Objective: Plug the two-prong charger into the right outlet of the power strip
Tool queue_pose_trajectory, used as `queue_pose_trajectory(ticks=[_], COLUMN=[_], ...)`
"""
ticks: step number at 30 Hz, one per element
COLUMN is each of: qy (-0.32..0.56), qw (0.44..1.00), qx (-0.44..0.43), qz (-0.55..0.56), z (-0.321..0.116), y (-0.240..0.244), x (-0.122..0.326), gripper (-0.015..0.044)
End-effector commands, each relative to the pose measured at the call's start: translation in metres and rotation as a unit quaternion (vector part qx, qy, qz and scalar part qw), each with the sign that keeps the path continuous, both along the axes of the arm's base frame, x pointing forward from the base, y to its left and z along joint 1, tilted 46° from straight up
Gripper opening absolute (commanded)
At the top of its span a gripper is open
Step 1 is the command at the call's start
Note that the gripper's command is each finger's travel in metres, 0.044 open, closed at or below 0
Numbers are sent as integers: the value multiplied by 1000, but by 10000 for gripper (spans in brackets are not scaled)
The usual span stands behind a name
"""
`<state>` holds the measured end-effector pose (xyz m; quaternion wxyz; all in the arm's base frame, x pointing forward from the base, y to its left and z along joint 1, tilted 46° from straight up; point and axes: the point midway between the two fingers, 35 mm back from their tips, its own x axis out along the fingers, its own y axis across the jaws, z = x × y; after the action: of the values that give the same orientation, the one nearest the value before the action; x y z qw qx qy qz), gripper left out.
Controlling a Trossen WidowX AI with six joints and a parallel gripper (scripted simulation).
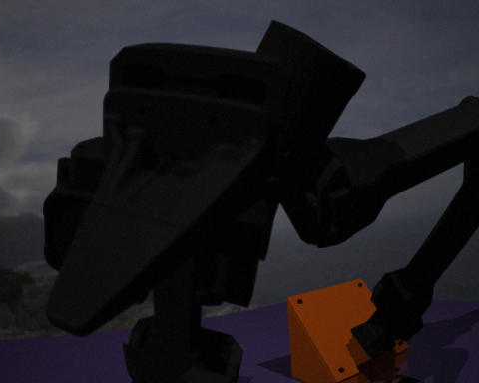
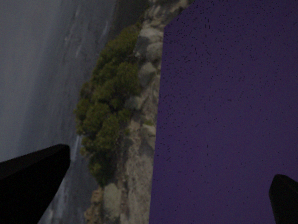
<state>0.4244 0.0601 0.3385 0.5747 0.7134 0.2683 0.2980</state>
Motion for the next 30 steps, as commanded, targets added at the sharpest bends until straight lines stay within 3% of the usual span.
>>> queue_pose_trajectory(ticks=[1, 14, 30], qy=[20, 117, 255], qw=[999, 982, 937], qx=[-20, -101, -190], qz=[-28, -105, -143], z=[-21, -112, -225], y=[-16, -78, -148], x=[15, 45, 31], gripper=[440, 440, 440])
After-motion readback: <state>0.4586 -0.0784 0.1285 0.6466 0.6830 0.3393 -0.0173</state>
